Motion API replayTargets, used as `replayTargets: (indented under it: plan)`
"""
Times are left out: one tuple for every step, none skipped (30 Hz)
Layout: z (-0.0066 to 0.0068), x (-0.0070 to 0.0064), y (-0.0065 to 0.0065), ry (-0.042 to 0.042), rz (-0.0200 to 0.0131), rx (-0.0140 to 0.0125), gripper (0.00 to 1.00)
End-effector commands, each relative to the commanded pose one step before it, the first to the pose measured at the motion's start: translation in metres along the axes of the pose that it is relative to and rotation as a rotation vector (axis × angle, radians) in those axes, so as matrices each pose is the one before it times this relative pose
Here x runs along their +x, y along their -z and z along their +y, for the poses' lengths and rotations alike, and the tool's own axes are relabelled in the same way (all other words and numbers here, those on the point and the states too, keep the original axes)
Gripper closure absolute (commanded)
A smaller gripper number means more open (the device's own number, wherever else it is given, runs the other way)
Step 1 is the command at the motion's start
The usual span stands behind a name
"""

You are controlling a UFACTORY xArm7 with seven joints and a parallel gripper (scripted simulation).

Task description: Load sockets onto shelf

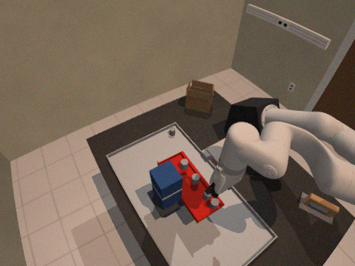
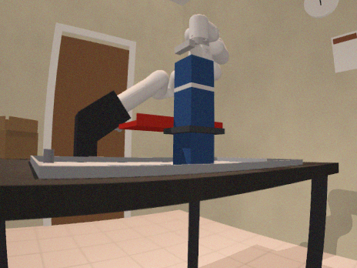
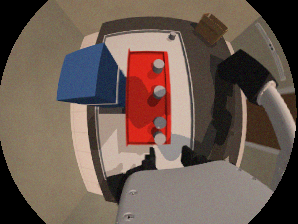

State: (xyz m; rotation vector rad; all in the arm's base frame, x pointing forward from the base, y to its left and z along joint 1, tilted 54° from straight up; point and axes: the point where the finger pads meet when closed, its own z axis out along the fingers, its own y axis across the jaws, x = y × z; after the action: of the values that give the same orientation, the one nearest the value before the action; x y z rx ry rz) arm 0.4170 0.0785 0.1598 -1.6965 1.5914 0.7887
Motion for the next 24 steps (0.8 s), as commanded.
replayTargets:
  plan:
    - [-0.00092, 0.00035, 0.01248, -0.00020, 0.00096, 0.00517, 0.48]
    - [0.00000, 0.00000, 0.00225, 0.00000, 0.00000, 0.00000, 0.48]
    - [0.00000, 0.00000, 0.00206, -0.00001, 0.00001, 0.00000, 0.48]
    - [-0.00001, 0.00000, 0.00187, 0.00001, -0.00001, 0.00000, 0.48]
    - [0.00000, 0.00000, 0.00165, -0.00001, 0.00001, 0.00000, 0.48]
    - [0.00000, 0.00000, 0.00143, 0.00000, 0.00000, 0.00000, 0.48]
    - [-0.00001, 0.00000, 0.00122, 0.00001, -0.00001, 0.00000, 0.48]
    - [0.00000, 0.00000, 0.00100, 0.00000, 0.00000, 0.00000, 0.48]
    - [0.00000, 0.00000, 0.00079, 0.00000, 0.00000, 0.00000, 0.48]
    - [0.00000, 0.00000, 0.00000, 0.00000, 0.00000, 0.00000, 0.48]
    - [0.00000, 0.00000, 0.00000, 0.00000, 0.00000, 0.00000, 0.48]
    - [0.00000, 0.00000, 0.00059, 0.00000, 0.00000, 0.00000, 0.48]
    - [0.00000, 0.00000, 0.00042, 0.00000, 0.00000, 0.00000, 0.48]
    - [0.00000, 0.00000, 0.00026, 0.00000, 0.00000, 0.00000, 0.48]
    - [0.00000, 0.00000, 0.00014, 0.00000, 0.00000, 0.00000, 0.48]
    - [0.00000, 0.00000, 0.00005, 0.00000, 0.00000, 0.00000, 0.48]
    - [0.00000, 0.00000, 0.00001, 0.00000, 0.00000, 0.00000, 0.48]
    - [0.00000, 0.00000, 0.00000, 0.00000, 0.00000, 0.00000, 0.48]
    - [0.00000, 0.00000, 0.00000, 0.00000, 0.00000, 0.00000, 0.48]
    - [0.00000, 0.00000, 0.00000, 0.00000, 0.00000, 0.00000, 0.48]
    - [0.00000, 0.00000, 0.00000, 0.00000, 0.00000, 0.00000, 0.48]
    - [0.00000, 0.00000, 0.00000, 0.00000, 0.00000, 0.00000, 0.48]
    - [0.00000, 0.00000, 0.00000, 0.00000, 0.00000, 0.00000, 0.48]
    - [0.00000, 0.00000, 0.00000, 0.00000, 0.00000, 0.00000, 0.48]
